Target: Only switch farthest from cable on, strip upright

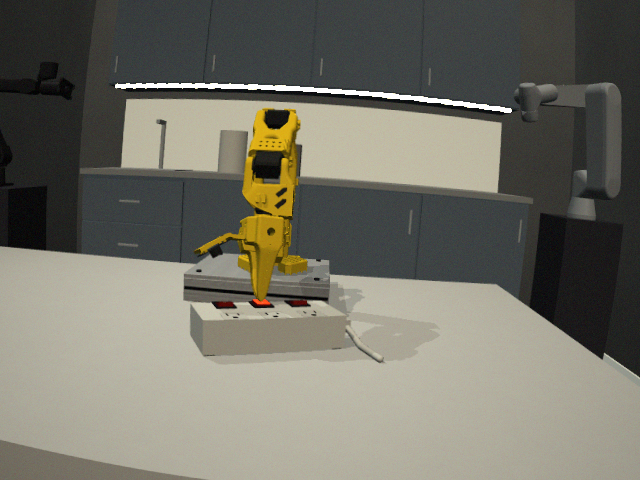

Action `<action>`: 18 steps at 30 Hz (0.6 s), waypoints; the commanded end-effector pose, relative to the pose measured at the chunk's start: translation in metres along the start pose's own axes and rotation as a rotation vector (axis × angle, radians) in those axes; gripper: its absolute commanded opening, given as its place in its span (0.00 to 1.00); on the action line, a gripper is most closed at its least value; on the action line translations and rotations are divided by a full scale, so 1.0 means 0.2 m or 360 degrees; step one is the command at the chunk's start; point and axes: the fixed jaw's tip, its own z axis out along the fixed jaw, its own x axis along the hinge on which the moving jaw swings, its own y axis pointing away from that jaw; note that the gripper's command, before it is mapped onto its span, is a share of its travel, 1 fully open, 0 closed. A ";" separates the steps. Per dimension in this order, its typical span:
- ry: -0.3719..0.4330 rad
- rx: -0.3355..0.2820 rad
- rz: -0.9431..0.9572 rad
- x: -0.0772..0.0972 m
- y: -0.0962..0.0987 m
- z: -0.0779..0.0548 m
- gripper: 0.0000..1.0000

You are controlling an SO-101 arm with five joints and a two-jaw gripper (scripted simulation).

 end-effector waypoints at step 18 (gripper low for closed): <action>0.0129 0.0364 0.0044 0.08 -0.28 0.16 0.00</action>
